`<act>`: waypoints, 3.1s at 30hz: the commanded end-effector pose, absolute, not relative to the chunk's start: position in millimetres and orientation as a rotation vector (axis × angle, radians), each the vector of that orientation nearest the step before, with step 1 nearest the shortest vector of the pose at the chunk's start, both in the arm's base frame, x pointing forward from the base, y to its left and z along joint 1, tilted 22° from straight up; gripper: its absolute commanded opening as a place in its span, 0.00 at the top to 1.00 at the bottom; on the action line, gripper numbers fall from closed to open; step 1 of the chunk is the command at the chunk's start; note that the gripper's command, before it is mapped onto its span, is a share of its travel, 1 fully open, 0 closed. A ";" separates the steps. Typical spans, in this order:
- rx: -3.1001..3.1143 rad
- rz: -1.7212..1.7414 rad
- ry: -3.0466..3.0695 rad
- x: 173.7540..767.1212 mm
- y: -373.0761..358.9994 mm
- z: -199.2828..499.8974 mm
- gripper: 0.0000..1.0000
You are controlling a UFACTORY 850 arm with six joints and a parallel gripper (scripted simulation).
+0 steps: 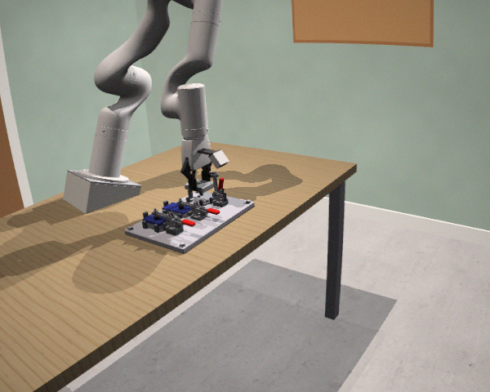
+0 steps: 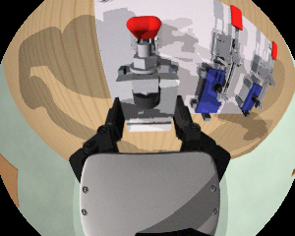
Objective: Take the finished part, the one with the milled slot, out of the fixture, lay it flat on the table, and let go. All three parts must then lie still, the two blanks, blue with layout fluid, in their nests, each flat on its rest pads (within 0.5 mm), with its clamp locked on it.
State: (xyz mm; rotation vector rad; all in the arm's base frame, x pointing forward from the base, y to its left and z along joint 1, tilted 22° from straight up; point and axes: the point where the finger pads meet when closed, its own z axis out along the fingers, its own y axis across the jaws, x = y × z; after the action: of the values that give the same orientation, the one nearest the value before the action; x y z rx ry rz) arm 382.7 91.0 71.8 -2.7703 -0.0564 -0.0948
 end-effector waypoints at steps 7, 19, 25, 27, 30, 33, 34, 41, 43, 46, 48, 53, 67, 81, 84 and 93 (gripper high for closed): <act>-2.770 -0.097 -0.057 378.7 85.0 86.6 1.00; -2.770 -0.097 -0.057 374.1 79.3 100.9 1.00; -2.770 -0.097 -0.057 373.7 78.8 102.0 1.00; -2.770 -0.097 -0.057 373.7 78.8 102.0 1.00; -2.770 -0.096 -0.057 373.7 78.8 102.0 1.00; -2.770 -0.096 -0.057 373.7 78.8 102.0 1.00; -2.770 -0.097 -0.057 373.7 78.8 102.0 1.00; -2.770 -0.097 -0.057 373.8 78.8 102.0 1.00; -2.770 -0.097 -0.057 373.8 78.8 102.0 1.00; -2.770 -0.097 -0.057 373.8 78.8 102.0 1.00; -2.770 -0.097 -0.057 373.8 78.8 102.0 1.00; -2.770 -0.097 -0.057 373.7 78.9 102.1 1.00; -2.770 -0.097 -0.057 373.4 84.9 104.4 1.00; -2.770 -0.097 -0.057 372.4 103.3 111.5 1.00; -2.770 -0.097 -0.057 372.1 109.6 113.9 1.00; -2.770 -0.097 -0.057 371.1 128.1 121.0 1.00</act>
State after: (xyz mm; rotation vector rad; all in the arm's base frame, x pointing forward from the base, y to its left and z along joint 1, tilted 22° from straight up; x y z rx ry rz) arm 370.7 122.0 118.2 -2.7696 -0.0570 -0.0963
